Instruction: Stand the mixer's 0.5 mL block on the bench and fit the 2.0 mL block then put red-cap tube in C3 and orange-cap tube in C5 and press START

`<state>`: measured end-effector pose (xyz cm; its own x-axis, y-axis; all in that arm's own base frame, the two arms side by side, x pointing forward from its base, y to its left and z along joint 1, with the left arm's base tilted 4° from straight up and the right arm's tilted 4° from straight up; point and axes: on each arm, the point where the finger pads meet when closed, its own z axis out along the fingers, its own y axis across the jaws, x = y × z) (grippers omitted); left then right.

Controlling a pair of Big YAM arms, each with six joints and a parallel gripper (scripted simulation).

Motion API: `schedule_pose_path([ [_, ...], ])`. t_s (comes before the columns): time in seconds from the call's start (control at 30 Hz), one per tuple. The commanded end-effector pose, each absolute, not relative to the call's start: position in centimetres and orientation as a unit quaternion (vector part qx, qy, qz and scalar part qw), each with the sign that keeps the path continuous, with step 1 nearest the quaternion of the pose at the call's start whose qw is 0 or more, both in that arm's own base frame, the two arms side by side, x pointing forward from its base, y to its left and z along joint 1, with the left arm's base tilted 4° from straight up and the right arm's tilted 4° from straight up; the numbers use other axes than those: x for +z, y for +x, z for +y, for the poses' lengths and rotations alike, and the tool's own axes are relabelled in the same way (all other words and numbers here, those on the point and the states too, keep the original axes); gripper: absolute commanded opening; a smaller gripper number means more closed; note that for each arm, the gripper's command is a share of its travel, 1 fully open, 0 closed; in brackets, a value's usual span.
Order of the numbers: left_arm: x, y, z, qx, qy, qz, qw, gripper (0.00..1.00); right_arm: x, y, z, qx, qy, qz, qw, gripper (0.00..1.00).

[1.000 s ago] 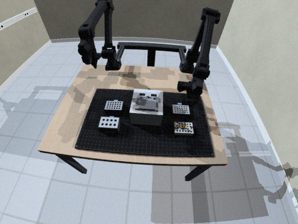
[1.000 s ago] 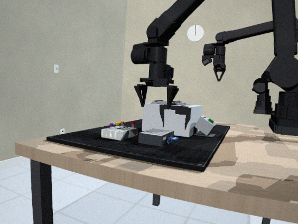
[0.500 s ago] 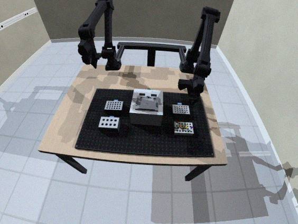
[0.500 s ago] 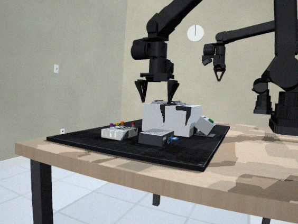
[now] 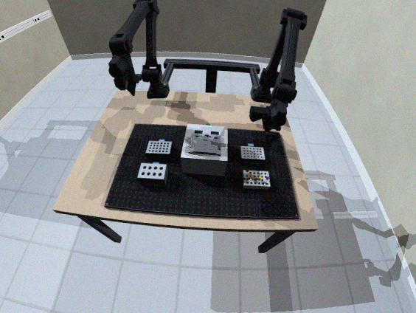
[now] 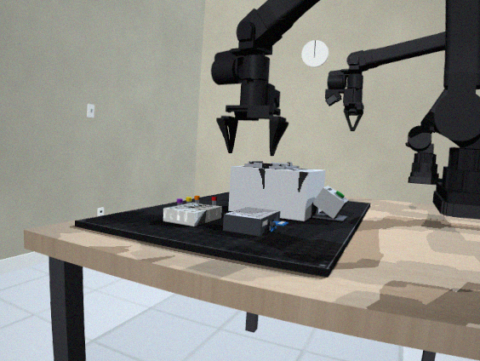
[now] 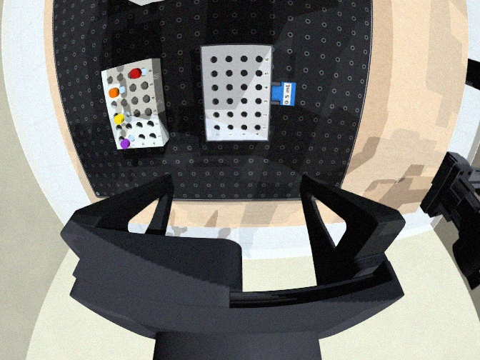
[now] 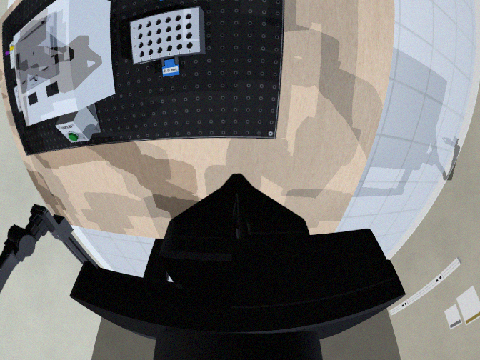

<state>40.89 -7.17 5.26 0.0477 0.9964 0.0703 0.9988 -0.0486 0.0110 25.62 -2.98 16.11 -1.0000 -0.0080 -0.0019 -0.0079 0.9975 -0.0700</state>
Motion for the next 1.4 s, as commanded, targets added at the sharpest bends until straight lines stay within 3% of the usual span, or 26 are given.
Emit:
schedule_pose_path([
  [0.0,7.6,42.1,-7.1,-0.040,-0.718,-0.695,0.002,1.00,19.1,28.3,-2.6,-0.035,-0.006,0.999,0.041,0.00],
  [0.87,11.9,42.7,-7.5,-0.043,-0.716,-0.697,-0.002,1.00,16.3,26.0,-2.5,-0.034,-0.007,0.999,0.004,0.00],
  [1.37,14.6,42.5,-8.5,-0.046,-0.722,-0.690,-0.007,1.00,18.1,27.4,-2.6,-0.035,-0.006,0.999,0.027,0.00],
])
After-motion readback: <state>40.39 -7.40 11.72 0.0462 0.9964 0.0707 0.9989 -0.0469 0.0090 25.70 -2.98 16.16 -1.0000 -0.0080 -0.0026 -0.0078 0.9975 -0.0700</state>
